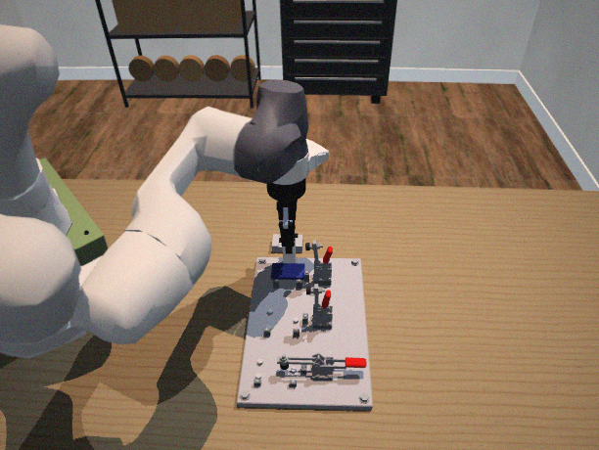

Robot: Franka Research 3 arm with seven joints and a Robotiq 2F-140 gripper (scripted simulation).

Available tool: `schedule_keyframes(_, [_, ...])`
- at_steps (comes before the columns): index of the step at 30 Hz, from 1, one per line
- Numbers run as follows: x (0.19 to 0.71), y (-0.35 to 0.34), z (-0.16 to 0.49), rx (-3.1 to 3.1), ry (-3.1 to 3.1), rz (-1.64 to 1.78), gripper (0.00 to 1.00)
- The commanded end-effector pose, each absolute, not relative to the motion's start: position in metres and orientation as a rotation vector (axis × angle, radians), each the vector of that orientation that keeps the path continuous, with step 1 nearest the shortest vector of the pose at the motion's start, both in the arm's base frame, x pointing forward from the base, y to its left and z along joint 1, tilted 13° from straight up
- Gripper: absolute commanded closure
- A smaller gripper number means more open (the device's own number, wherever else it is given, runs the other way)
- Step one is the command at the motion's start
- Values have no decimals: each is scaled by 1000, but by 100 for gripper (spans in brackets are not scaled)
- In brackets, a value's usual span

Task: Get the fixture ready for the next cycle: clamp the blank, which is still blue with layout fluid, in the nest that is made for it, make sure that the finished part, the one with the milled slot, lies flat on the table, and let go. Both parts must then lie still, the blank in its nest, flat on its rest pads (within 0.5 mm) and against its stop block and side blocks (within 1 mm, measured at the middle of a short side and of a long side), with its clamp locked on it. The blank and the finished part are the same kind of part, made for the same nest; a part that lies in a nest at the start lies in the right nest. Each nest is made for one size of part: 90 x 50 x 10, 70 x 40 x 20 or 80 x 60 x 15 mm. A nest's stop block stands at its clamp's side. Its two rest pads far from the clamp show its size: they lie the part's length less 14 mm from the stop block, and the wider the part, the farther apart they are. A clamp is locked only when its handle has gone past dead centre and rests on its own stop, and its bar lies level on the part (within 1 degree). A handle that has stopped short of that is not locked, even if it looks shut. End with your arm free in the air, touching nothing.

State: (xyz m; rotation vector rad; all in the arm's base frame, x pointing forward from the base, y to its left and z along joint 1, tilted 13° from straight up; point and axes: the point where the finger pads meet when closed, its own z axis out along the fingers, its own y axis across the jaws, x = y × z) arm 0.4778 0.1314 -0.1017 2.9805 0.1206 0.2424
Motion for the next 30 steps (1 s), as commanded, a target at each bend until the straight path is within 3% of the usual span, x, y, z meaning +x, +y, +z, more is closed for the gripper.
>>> schedule_keyframes(1, [478, 131, -102, 2980, 129, 243, 100])
schedule_keyframes(30, [478, 123, -101, 2980, 129, 243, 100])
